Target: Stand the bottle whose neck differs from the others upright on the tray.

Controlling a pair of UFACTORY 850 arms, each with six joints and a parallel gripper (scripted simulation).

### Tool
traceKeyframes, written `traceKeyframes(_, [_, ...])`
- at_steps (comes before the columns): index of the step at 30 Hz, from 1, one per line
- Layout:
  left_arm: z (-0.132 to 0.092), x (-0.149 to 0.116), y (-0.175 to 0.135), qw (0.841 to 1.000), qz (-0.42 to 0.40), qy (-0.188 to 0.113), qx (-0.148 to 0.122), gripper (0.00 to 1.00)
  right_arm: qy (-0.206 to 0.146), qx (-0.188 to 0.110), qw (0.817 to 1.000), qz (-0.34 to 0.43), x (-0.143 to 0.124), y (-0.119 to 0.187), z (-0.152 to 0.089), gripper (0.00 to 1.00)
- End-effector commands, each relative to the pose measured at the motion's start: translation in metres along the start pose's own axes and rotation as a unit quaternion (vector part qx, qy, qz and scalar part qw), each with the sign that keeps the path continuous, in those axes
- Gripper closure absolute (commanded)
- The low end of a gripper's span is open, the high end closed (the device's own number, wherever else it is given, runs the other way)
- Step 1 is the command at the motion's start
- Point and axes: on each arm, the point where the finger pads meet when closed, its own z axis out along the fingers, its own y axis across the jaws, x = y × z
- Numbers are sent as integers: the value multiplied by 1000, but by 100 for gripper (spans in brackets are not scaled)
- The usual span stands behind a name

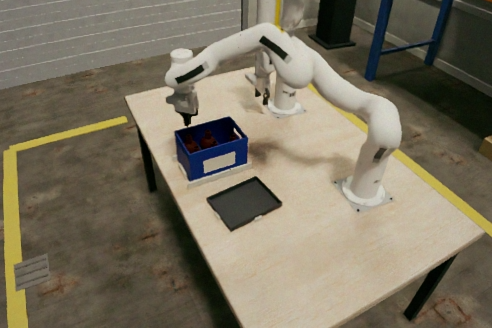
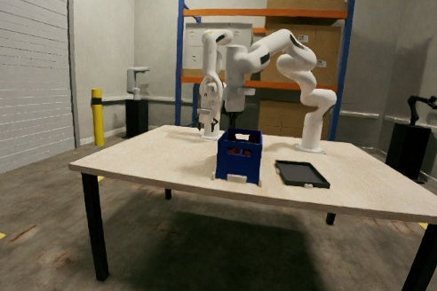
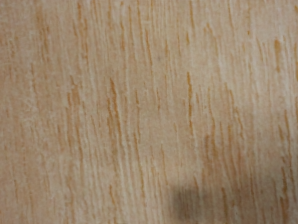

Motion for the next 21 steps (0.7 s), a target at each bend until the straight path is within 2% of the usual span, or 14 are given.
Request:
traceKeyframes(1, [-2,0,1,1000,0,0,-1,100,0,0,1000,0,1,0,0,0])
traceKeyframes(5, [-2,5,-3,1000,0,0,-1,100,0,0,1000,0,1,0,0,0])
traceKeyframes(8, [-2,34,-29,1000,0,0,-1,100,0,0,1000,0,1,0,0,0])
traceKeyframes(14, [-1,62,-62,1000,0,0,-1,100,0,0,1000,0,1,0,0,0])
traceKeyframes(21, [-1,63,-64,1000,0,0,-1,100,0,0,1000,0,1,0,0,0])
